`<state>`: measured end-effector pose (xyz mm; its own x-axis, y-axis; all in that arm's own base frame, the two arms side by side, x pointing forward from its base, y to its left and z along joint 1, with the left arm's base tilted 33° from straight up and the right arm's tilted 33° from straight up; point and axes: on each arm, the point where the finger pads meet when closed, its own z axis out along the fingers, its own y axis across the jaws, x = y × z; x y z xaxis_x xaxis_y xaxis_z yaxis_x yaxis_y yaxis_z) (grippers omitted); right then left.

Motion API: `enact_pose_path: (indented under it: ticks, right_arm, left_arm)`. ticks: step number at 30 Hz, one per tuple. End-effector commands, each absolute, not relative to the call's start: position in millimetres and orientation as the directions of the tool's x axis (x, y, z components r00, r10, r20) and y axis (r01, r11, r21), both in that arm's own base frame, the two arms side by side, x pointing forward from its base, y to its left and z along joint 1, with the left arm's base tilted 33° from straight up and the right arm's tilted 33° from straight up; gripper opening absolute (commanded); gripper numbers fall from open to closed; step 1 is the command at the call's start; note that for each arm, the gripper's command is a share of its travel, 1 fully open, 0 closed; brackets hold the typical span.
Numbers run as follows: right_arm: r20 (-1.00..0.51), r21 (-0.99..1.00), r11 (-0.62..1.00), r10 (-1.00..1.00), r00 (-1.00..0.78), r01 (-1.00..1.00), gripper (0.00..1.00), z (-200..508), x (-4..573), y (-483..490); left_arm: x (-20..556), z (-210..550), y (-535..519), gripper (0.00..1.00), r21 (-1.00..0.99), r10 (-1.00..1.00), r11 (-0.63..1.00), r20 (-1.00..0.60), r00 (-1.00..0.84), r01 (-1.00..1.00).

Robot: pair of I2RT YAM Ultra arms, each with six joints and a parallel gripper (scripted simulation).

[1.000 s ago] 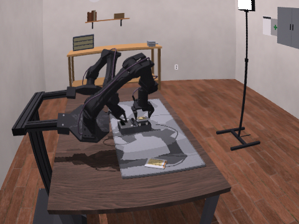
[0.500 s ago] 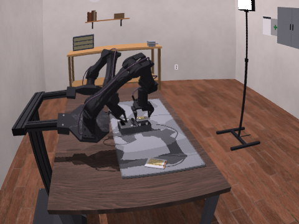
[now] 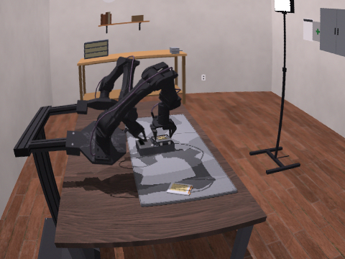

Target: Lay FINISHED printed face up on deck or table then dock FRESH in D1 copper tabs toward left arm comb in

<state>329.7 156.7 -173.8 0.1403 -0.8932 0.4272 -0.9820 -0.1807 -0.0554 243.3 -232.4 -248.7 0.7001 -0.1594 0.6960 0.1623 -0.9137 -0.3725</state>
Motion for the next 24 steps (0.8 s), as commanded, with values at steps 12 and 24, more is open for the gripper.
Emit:
enact_pose_path:
  ticks: [12, 24]
  right_arm:
    - [0.400, -0.094, -0.194, -0.906, 0.142, -0.976, 0.00, -168.8, 337.5, 173.9]
    - [0.400, -0.094, -0.194, -0.906, 0.142, -0.976, 0.00, -167.7, 338.6, 174.5]
  left_arm:
    - [210.5, -288.3, -176.9, 0.00, -0.504, -0.204, -0.855, 0.545, 0.813, 0.123]
    - [210.5, -288.3, -176.9, 0.00, -0.504, -0.204, -0.855, 0.545, 0.813, 0.123]
